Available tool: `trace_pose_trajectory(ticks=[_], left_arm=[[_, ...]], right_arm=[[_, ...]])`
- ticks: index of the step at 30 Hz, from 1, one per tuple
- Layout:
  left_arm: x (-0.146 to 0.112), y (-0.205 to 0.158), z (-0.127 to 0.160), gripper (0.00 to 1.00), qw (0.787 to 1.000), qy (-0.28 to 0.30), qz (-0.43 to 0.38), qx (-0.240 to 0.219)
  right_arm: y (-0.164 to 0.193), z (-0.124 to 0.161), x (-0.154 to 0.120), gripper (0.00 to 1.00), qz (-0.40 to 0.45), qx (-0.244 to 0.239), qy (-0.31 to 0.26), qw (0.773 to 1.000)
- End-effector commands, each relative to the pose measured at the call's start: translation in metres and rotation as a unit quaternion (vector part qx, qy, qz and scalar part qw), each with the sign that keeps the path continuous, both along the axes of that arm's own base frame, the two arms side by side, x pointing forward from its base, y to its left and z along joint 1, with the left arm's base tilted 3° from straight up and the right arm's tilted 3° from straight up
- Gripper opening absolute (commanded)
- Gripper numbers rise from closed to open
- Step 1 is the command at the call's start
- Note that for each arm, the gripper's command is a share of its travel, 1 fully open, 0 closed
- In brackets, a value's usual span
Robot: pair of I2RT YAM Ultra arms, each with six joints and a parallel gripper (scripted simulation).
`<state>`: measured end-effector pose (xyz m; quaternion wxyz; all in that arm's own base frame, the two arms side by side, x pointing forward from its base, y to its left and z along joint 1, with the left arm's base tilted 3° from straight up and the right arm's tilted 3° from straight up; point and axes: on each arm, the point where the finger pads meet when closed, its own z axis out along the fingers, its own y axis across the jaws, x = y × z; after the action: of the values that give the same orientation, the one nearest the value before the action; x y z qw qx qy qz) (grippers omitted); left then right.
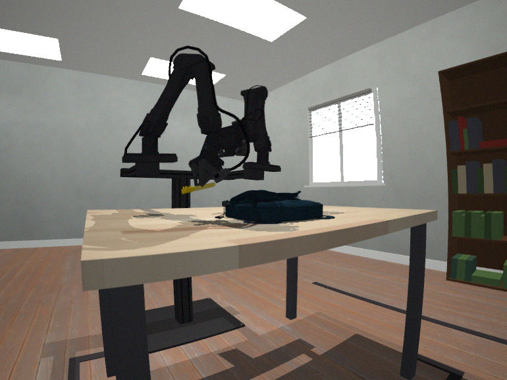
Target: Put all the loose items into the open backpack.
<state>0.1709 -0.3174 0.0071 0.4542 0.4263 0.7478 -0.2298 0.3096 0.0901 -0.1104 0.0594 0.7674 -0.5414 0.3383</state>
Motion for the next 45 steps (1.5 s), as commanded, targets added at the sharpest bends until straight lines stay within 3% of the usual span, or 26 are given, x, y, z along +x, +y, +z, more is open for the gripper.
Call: trace_pose_trajectory(ticks=[1, 7, 9, 13, 24, 26, 35, 40, 45], left_arm=[[-0.002, 0.026, -0.002, 1.0, 0.998, 0.024, 0.025, 0.047], [-0.004, 0.042, 0.018, 1.0, 0.997, 0.028, 0.041, 0.054], [-0.004, 0.042, 0.018, 1.0, 0.997, 0.028, 0.041, 0.054], [-0.007, 0.057, 0.029, 1.0, 0.996, 0.033, 0.052, 0.064], [-0.012, 0.097, 0.076, 1.0, 0.992, 0.04, 0.089, 0.074], [-0.012, 0.097, 0.076, 1.0, 0.992, 0.04, 0.089, 0.074], [-0.021, 0.149, 0.126, 1.0, 0.987, 0.049, 0.128, 0.079], [-0.026, 0.168, 0.156, 1.0, 0.986, 0.054, 0.142, 0.072], [-0.025, 0.171, 0.164, 1.0, 0.986, 0.049, 0.145, 0.068]], right_arm=[[0.03, -0.003, 0.004, 0.1, -0.069, 0.024, 0.012, 0.997], [0.091, 0.008, 0.021, 0.1, -0.107, 0.074, -0.011, 0.991], [0.091, 0.008, 0.021, 0.1, -0.107, 0.074, -0.011, 0.991], [0.137, 0.017, 0.02, 0.1, -0.134, 0.1, -0.017, 0.986], [0.211, 0.014, -0.02, 0.1, -0.171, 0.094, 0.014, 0.981], [0.211, 0.014, -0.02, 0.1, -0.171, 0.094, 0.014, 0.981], [0.221, -0.002, -0.07, 0.1, -0.226, 0.016, 0.046, 0.973], [0.22, -0.003, -0.071, 0.1, -0.232, 0.01, 0.047, 0.971], [0.219, -0.002, -0.069, 0.1, -0.23, 0.009, 0.044, 0.972]])
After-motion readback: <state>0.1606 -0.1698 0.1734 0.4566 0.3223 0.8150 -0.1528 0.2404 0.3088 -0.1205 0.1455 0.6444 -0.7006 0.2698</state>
